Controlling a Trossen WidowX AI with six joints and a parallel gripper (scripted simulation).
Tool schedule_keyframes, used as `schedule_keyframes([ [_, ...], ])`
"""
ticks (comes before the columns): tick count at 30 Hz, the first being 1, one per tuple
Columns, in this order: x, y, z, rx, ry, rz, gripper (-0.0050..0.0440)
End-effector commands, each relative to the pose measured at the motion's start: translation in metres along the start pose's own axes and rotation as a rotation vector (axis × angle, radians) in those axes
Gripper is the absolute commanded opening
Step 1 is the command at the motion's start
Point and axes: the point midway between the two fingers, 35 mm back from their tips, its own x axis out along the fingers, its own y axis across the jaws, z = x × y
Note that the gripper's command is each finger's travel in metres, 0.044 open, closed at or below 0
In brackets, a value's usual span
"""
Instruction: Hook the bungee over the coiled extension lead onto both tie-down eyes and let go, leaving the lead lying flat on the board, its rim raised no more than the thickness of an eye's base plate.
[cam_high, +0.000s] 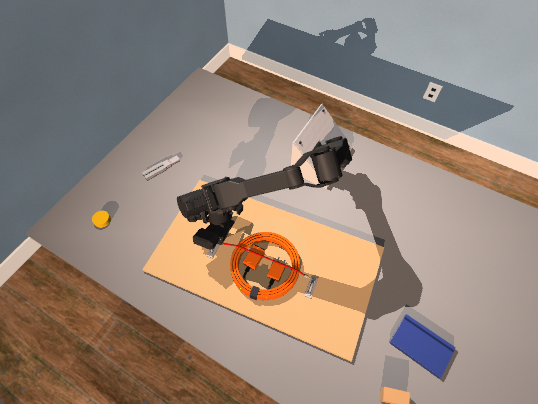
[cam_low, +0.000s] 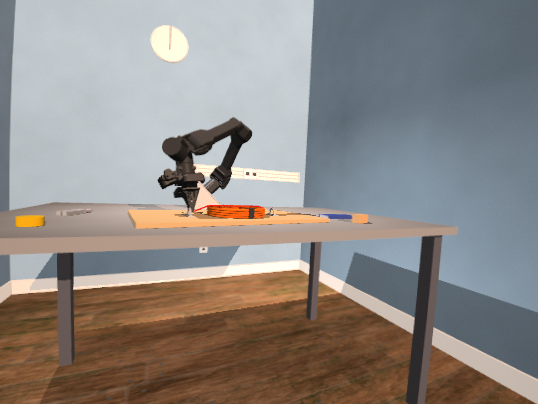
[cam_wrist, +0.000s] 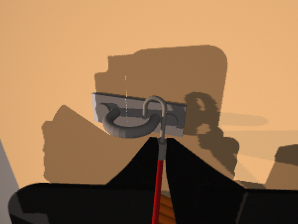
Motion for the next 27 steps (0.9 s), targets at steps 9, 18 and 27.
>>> schedule_keyframes([
  [9,-0.0063,0.0044,0.0051,-0.014,-0.05,0.001,-0.005],
  [18,-0.0058,0.0034,0.0015,-0.015,-0.049,0.001,-0.005],
  [27,-0.0053,0.0025,-0.0011,-0.016,-0.049,0.0,-0.005],
])
